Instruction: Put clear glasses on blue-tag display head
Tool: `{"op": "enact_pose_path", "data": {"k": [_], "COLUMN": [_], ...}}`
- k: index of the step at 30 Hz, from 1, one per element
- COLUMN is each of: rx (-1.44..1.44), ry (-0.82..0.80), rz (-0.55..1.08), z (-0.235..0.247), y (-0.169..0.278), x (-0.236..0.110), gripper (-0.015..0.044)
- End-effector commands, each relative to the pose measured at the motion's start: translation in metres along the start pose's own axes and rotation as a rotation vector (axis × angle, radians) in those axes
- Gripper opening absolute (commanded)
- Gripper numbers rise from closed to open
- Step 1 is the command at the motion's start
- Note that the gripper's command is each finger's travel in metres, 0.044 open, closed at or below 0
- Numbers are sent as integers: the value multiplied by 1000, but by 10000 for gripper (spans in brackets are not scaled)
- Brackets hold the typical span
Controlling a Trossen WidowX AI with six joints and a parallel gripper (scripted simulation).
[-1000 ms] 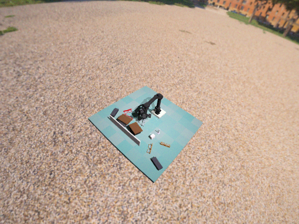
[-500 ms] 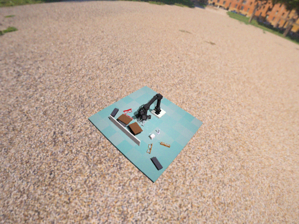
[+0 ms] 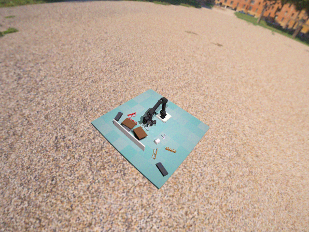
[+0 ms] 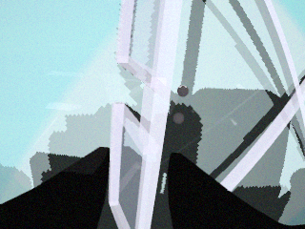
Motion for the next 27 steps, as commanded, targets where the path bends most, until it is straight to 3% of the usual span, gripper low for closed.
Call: {"op": "enact_pose_path", "data": {"k": [1, 12, 27], "rx": [5, 5, 10], "ry": [5, 6, -2], "rz": [1, 1, 3], "z": [0, -6, -3], "y": [0, 0, 1], "x": [3, 3, 4], "gripper": [120, 120, 20]}}
Point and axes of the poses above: the point midway between the two fingers, 35 mm back from their tips, its own x axis out along the fingers, its own z axis across the jaws, y = z × x, the point moved 9 cm from there along -x, back along the fingers, and after that the axes turned 1 degree about x, right-handed, at the moved point
